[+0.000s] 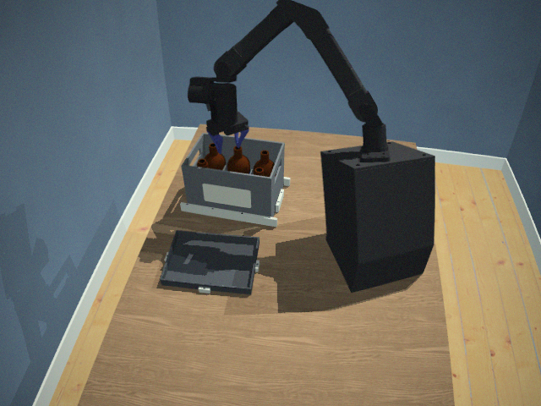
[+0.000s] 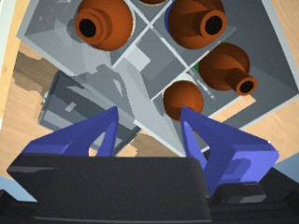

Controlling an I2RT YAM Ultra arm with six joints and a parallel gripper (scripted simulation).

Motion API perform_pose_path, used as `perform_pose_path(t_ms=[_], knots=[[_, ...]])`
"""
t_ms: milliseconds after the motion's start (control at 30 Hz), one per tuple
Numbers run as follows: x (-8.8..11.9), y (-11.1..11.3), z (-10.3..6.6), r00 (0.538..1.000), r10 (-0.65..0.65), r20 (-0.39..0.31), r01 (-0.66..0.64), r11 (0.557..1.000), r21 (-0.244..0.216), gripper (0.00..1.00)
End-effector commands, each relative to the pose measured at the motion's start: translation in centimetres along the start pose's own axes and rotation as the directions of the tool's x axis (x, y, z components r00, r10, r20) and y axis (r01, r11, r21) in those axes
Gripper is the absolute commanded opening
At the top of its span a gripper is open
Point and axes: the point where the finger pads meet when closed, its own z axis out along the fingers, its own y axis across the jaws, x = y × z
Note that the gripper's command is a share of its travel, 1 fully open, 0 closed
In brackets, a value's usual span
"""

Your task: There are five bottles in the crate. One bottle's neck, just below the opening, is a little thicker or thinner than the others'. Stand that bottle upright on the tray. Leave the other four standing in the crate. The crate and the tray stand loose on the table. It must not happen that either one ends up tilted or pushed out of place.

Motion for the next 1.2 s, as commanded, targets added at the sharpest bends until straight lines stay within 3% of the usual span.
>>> perform_pose_path(t_ms=[0,533,567,1167], knots=[[-0.68,0.72,-2.29,1.0,0.004,0.029,-0.003,1.0,-0.021,0.61],[-0.67,0.72,-2.39,1.0,0.004,0.029,-0.003,1.0,-0.021,0.61],[-0.67,0.72,-2.39,1.0,0.001,0.029,0.0,1.0,-0.021,0.0],[-0.68,0.72,-2.39,1.0,0.001,0.029,0.0,1.0,-0.021,0.0]])
